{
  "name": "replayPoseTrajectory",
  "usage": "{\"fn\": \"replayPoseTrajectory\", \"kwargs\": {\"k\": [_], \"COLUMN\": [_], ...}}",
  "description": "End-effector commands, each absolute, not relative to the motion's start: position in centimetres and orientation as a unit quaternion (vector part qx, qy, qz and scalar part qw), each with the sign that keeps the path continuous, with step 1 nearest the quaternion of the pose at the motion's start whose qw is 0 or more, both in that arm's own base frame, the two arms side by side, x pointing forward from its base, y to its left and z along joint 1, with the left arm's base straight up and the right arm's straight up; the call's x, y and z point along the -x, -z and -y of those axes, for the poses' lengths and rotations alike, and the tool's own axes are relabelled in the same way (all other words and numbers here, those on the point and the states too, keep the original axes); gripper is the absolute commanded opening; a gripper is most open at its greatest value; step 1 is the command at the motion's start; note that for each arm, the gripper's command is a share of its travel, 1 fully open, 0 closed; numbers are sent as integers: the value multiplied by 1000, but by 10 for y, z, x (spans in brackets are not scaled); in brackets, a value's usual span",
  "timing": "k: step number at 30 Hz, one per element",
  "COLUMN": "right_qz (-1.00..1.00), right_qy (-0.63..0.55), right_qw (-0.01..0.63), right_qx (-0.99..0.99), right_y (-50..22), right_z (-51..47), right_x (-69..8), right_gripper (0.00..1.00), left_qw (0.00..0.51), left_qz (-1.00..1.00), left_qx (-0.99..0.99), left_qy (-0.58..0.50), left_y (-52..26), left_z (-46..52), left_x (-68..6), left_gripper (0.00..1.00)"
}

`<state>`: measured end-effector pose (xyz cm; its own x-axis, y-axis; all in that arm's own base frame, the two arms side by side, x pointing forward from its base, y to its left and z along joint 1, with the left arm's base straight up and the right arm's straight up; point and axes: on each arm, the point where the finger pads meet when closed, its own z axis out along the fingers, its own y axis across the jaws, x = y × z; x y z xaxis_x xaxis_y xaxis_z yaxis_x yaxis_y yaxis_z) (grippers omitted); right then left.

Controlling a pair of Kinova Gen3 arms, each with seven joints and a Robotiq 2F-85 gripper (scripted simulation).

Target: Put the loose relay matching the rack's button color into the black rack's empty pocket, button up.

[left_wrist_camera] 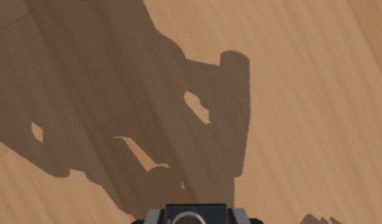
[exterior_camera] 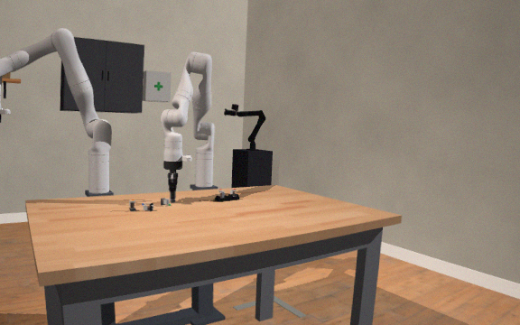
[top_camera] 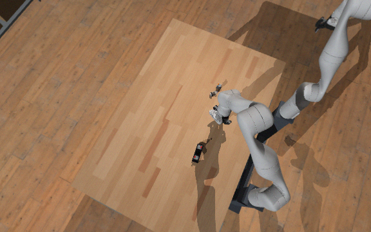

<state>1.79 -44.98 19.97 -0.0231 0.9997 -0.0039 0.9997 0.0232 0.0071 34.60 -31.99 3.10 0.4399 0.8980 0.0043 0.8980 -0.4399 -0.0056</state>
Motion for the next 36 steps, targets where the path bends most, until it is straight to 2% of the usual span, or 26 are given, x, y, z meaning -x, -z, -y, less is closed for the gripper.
{"fn": "replayPoseTrajectory", "kwargs": {"k": [1, 24, 36], "right_qz": [-719, -719, -719], "right_qy": [0, 0, 0], "right_qw": [0, 0, 0], "right_qx": [-695, -695, -695], "right_y": [-200, -200, -200], "right_z": [450, 450, 450], "right_x": [-15, -15, -15], "right_gripper": [1000, 1000, 1000], "left_qw": [3, 2, -1], "left_qz": [532, 533, 533], "left_qx": [847, 846, 846], "left_qy": [0, 1, 3], "left_y": [-29, -40, -79], "left_z": [320, 321, 322], "left_x": [-345, -347, -349], "left_gripper": [346, 346, 346]}}
